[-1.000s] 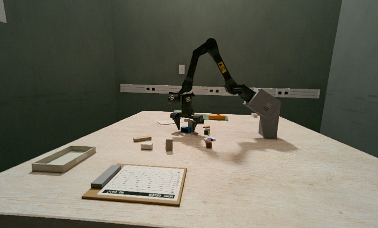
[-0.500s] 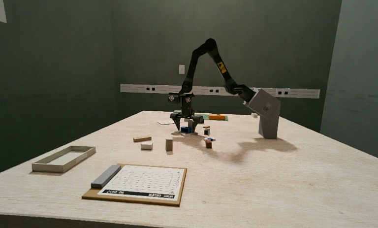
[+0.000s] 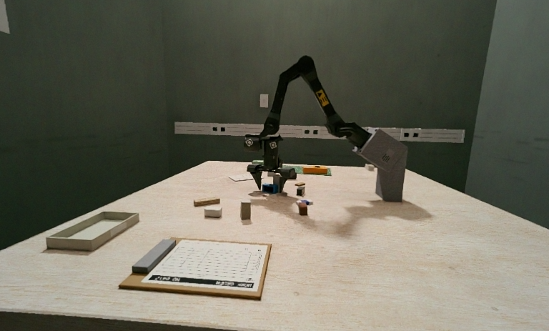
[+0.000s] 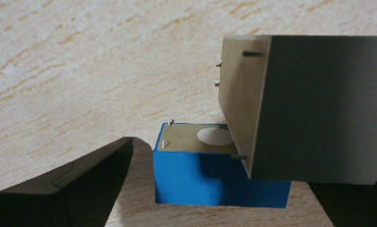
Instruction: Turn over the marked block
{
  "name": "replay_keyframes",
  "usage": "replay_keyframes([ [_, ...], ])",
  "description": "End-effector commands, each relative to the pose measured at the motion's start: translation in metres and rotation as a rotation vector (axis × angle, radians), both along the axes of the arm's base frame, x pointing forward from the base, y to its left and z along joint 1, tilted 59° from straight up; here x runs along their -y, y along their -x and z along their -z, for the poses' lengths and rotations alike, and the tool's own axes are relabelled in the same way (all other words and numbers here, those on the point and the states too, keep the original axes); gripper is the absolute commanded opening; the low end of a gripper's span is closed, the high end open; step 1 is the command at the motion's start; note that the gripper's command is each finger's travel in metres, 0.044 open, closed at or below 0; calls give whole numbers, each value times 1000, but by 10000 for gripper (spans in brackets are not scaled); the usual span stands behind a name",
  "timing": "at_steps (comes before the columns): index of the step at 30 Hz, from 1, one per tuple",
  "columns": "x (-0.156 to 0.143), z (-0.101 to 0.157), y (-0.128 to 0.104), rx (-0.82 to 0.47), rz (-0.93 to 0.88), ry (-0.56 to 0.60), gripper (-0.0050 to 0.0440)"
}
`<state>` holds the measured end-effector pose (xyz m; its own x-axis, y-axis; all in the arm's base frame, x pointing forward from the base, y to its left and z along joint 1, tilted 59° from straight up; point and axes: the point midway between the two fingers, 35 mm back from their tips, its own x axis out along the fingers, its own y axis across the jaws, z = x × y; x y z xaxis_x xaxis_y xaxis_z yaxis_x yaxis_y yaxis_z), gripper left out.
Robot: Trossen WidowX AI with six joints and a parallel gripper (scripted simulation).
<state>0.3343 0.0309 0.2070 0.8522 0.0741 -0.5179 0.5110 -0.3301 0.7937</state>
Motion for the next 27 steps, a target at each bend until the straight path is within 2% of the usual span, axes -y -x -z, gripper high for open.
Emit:
replay_keyframes([
  [1,0,-1,0,6,-2,0,440],
  [15,0,-1,0,6,-2,0,440],
  [16,0,-1,0,6,-2,0,-50],
  [27,0,-1,1,6,-2,0,-50],
])
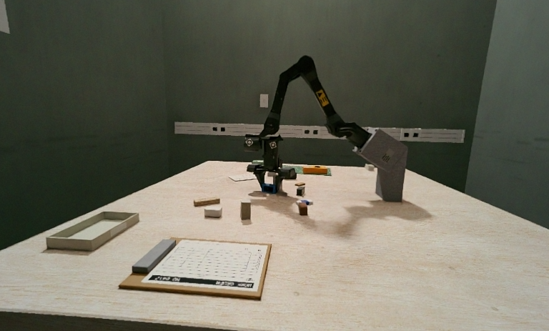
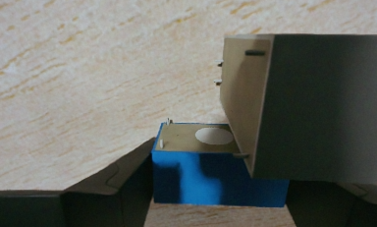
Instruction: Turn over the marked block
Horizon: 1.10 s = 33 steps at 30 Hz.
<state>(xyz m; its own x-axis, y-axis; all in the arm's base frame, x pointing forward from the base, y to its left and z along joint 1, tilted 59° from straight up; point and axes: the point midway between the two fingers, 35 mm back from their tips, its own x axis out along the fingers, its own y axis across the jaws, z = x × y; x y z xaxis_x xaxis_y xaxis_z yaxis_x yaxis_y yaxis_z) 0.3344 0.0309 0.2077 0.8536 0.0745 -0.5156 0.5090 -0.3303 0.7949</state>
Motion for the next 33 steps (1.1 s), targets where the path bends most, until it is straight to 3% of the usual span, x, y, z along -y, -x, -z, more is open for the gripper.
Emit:
replay_keyframes([
  [1,0,-1,1,3,-2,0,-50],
  [33,1,-10,8,22,-2,-2,-50],
])
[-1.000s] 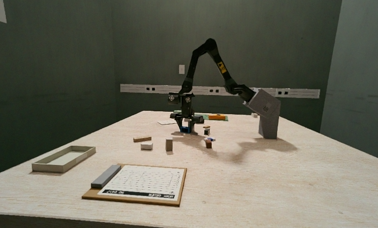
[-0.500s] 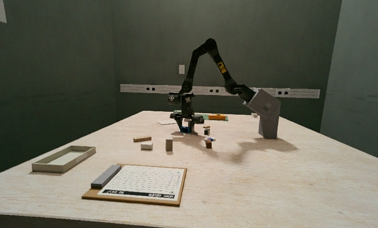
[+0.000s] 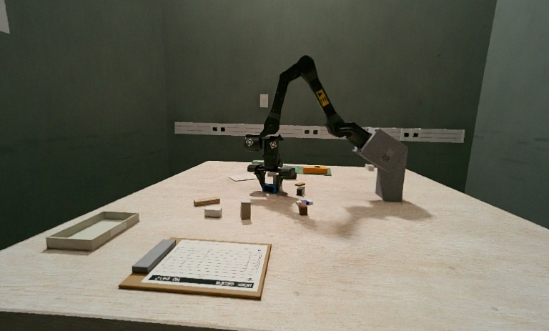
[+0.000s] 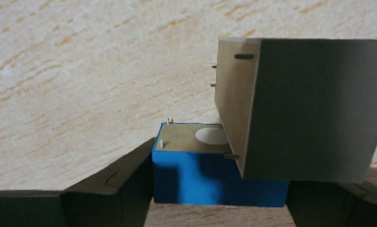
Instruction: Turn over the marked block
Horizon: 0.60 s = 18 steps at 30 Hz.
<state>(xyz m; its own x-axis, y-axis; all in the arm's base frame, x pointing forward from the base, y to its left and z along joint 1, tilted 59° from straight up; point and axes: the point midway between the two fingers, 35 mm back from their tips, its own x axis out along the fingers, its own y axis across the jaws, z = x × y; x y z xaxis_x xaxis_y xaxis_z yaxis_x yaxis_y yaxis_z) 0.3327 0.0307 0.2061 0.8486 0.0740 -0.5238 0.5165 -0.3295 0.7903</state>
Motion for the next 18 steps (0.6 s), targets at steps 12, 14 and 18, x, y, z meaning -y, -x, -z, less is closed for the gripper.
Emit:
replay_keyframes([
  [12,2,-22,17,41,-2,-4,-50],
  [14,2,-24,18,43,-2,-4,-50],
  [18,2,-25,20,43,-1,-4,-50],
])
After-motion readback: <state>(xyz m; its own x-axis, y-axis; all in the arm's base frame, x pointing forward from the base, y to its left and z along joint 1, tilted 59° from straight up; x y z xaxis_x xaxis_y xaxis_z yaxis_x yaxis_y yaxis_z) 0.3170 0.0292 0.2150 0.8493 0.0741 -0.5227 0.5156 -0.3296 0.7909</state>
